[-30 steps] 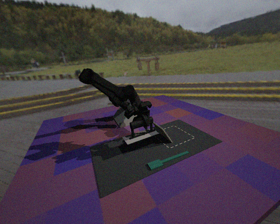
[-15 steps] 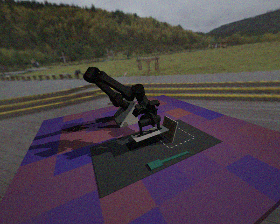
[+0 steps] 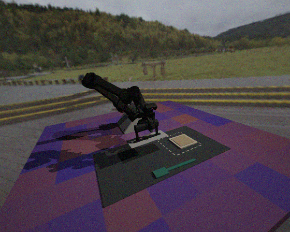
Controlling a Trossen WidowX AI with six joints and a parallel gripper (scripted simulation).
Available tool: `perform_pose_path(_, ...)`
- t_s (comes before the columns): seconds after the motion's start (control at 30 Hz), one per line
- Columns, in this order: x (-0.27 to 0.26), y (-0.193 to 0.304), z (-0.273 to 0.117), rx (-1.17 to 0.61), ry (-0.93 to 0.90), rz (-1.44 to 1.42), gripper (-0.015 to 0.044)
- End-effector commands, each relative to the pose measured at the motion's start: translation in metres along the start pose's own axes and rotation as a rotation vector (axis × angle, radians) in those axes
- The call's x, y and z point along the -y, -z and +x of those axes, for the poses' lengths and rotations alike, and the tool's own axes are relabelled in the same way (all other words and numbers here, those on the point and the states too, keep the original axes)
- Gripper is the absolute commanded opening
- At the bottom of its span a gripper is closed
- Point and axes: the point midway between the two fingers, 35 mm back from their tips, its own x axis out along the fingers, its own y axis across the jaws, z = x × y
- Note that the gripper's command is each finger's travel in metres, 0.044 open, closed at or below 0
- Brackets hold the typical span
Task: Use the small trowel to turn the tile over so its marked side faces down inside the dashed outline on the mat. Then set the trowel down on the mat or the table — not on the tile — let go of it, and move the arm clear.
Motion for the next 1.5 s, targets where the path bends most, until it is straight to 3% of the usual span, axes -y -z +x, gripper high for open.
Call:
perform_pose_path(0.0, -0.01, -0.014, -0.007, -0.002, -0.019, 0.004, 0.0)
perform_pose_path(1.47, -0.018, -0.001, -0.002, -0.012, -0.011, -0.002, 0.0)
